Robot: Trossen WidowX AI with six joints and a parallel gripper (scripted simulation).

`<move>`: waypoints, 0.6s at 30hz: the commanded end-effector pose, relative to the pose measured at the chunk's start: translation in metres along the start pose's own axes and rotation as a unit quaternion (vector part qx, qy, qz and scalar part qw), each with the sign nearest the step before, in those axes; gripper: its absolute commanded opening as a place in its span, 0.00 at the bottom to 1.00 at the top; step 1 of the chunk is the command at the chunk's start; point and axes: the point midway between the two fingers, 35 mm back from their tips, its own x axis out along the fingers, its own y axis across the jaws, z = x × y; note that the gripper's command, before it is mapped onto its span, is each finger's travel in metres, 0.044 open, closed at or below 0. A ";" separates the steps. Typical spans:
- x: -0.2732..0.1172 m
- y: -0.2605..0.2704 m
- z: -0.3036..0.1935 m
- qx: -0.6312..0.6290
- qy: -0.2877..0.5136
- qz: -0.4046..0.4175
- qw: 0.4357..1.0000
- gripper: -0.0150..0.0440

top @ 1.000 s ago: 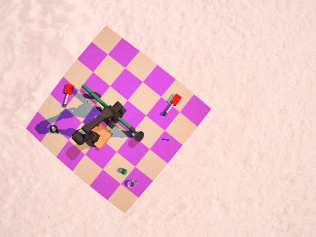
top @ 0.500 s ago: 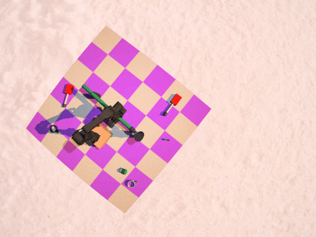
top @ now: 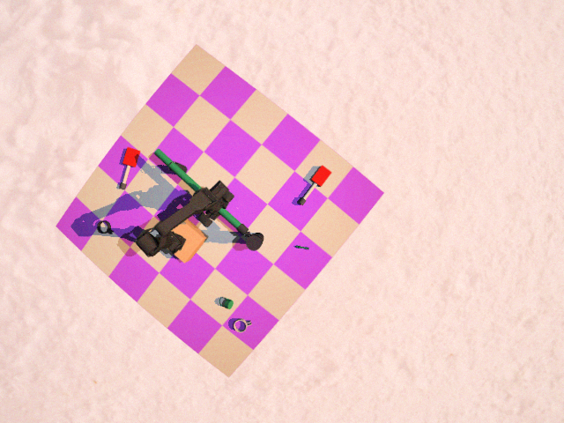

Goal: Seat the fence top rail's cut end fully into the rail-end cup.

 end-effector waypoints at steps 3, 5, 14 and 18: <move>0.000 -0.001 -0.007 -0.001 0.007 0.000 1.000 0.25; 0.000 -0.001 -0.008 -0.001 0.007 0.000 1.000 0.25; 0.000 -0.001 -0.013 -0.001 0.007 0.000 1.000 0.25; 0.000 -0.001 -0.015 -0.001 0.007 0.000 1.000 0.25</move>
